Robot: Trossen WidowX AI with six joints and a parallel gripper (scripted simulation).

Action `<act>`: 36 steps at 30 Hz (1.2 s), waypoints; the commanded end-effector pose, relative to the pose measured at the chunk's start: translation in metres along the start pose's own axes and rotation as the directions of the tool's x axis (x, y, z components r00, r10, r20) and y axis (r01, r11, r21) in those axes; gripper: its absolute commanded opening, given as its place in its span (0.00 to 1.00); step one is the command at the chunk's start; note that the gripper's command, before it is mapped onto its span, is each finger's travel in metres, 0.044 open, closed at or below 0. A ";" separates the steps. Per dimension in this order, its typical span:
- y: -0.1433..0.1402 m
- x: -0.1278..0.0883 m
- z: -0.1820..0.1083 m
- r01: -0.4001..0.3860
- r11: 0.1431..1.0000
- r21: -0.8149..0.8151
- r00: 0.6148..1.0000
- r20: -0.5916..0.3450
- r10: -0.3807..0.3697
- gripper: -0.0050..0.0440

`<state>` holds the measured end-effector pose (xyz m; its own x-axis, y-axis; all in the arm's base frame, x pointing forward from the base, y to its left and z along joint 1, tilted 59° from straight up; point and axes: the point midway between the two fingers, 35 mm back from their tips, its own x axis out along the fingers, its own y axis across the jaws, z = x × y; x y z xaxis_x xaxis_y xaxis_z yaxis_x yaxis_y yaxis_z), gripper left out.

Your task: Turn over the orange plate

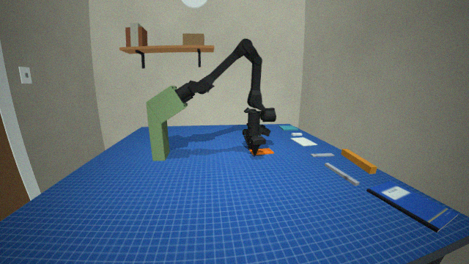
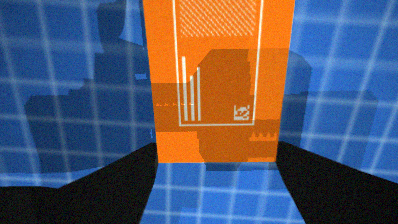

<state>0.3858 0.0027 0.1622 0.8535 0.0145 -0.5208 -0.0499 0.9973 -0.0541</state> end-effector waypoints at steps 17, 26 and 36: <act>0.000 -0.002 0.006 0.002 1.000 0.000 1.000 0.016 -0.002 0.77; 0.001 -0.003 0.007 0.002 1.000 0.000 0.998 -0.067 -0.002 0.77; 0.000 -0.022 0.019 0.005 1.000 0.000 0.996 -0.090 -0.005 0.77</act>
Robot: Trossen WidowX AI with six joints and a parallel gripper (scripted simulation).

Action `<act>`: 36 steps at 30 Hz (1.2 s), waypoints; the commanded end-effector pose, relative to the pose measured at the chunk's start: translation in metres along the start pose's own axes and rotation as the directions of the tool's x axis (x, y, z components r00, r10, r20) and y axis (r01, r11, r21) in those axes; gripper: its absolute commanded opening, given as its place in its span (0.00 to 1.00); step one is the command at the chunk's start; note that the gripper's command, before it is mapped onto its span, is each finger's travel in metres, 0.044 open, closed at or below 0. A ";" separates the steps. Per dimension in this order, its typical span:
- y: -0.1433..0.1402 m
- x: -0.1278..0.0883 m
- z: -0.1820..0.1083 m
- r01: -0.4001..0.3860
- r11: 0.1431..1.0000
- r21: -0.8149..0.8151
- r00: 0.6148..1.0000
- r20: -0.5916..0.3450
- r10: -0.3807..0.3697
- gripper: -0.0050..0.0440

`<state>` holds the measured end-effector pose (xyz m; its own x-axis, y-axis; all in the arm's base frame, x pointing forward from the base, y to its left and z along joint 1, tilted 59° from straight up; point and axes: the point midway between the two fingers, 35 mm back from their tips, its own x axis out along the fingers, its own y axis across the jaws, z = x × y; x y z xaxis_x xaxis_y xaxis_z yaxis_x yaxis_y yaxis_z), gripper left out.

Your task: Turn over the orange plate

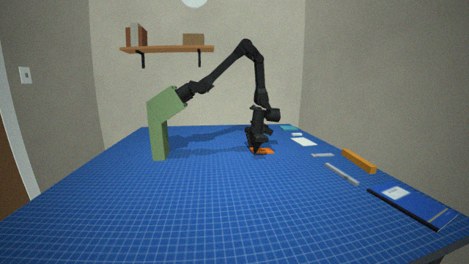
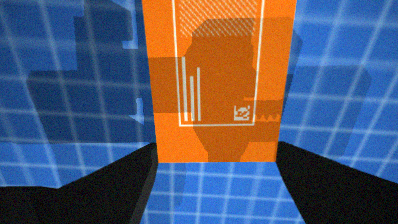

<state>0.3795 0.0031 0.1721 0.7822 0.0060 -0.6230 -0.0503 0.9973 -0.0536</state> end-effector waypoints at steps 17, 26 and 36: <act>0.000 -0.026 0.017 0.006 1.000 0.000 0.995 -0.100 -0.006 0.77; 0.000 -0.024 0.015 0.004 1.000 0.000 0.969 -0.248 -0.004 0.77; 0.000 -0.032 0.020 0.005 1.000 0.000 0.965 -0.261 -0.004 0.77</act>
<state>0.3663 0.0039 0.2005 0.5913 -0.0133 -0.8063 -0.0498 0.9974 -0.0530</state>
